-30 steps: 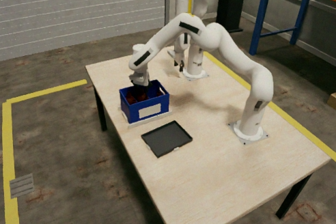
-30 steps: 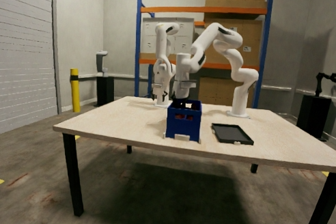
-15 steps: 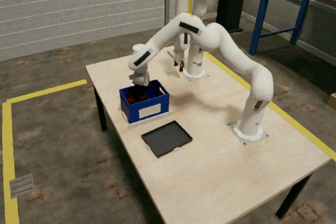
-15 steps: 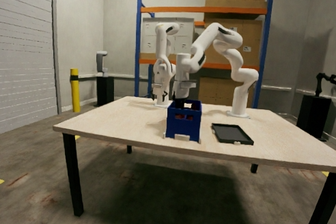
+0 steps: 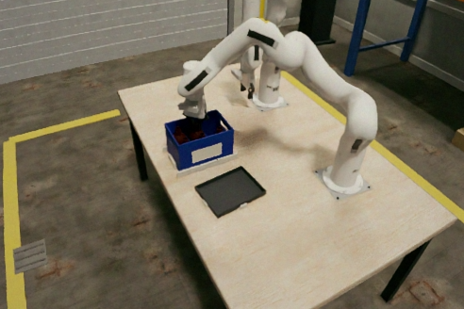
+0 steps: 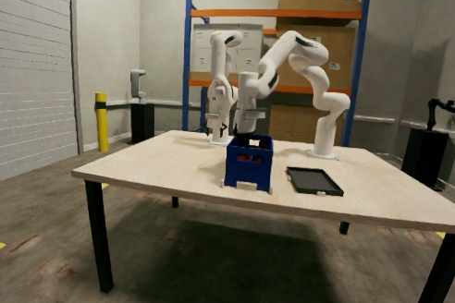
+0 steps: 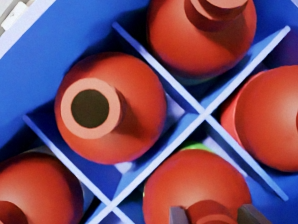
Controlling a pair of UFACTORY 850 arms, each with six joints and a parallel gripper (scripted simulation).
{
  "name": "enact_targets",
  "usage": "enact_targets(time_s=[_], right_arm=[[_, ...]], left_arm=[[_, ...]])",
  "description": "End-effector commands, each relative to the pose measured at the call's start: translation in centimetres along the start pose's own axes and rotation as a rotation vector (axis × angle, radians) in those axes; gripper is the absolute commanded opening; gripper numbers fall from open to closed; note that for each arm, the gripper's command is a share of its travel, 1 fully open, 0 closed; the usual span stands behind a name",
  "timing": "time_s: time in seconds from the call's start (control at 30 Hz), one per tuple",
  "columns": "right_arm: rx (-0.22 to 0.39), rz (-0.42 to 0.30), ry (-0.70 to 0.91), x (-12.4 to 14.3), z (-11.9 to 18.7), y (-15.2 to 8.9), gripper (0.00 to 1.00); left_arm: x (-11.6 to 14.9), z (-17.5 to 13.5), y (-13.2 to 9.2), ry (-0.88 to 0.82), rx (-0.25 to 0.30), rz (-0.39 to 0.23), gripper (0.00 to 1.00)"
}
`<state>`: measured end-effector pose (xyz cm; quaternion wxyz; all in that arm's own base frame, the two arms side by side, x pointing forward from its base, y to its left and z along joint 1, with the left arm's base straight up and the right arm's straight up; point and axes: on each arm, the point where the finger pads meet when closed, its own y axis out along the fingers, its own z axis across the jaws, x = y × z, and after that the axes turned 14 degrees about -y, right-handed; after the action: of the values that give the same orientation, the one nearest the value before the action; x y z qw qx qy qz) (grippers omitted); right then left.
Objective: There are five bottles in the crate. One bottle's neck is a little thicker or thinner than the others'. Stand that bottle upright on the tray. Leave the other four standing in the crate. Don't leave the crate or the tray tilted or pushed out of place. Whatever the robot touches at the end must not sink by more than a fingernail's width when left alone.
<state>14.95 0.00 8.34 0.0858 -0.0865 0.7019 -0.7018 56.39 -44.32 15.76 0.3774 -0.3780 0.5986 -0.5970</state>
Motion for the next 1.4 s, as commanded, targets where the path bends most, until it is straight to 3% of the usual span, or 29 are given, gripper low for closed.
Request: enact_targets(time_s=[0.0,0.8,0.83,1.37], right_arm=[[0.000,0.001,0.000,-0.05,0.01,-0.01,1.00],[0.000,0.001,0.000,-0.05,0.01,-0.01,1.00],[0.000,0.001,0.000,-0.05,0.01,-0.01,1.00],[0.000,0.001,0.000,-0.05,0.01,-0.01,1.00]], left_arm=[[0.02,0.08,-0.14,0.000,0.002,0.000,0.00],[0.02,0.08,-0.14,0.000,0.002,0.000,0.00],[0.02,0.08,-0.14,0.000,0.002,0.000,0.66],[0.02,0.08,-0.14,0.000,0.002,0.000,0.66]])
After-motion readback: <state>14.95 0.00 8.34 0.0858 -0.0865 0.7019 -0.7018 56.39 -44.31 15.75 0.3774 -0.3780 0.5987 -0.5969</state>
